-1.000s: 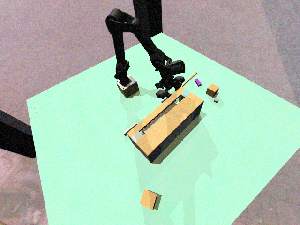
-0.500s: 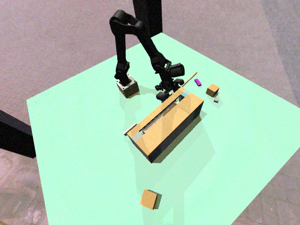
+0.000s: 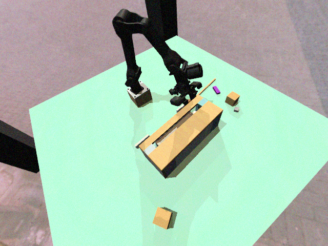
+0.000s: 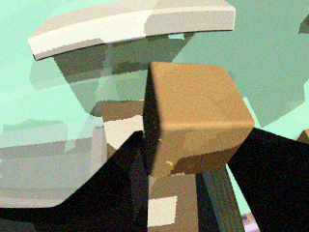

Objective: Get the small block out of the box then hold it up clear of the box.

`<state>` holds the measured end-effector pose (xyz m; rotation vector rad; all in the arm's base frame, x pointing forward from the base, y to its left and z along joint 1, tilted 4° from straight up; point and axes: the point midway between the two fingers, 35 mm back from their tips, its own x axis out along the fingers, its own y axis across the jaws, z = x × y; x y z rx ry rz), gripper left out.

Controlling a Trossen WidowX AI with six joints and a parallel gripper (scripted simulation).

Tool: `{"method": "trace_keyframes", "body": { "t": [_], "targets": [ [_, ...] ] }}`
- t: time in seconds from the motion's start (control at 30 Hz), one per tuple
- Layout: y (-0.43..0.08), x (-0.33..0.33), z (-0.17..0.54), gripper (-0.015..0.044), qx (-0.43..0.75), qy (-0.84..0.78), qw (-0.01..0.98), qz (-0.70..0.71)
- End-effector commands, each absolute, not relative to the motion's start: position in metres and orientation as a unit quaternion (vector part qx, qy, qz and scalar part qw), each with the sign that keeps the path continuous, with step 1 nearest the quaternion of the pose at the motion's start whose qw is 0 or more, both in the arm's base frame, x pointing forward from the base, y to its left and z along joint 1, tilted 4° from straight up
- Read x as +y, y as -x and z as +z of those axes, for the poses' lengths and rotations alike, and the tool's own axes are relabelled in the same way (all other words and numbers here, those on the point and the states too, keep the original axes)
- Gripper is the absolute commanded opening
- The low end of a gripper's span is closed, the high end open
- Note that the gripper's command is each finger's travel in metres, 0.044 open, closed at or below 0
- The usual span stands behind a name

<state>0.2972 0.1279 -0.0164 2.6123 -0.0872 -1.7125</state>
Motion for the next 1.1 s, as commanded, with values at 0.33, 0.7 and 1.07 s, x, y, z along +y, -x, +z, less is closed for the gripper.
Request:
{"method": "trace_keyframes", "body": {
  "t": [0.33,0.7,1.07],
  "targets": [
    [-0.293,0.125,0.029,0.0000,-0.003,-0.839,0.020,-0.544],
    [-0.278,0.115,0.068,0.0000,0.059,-0.841,0.056,-0.535],
    [-0.256,0.104,0.102,0.0000,0.121,-0.842,0.094,-0.517]
  ]
}}
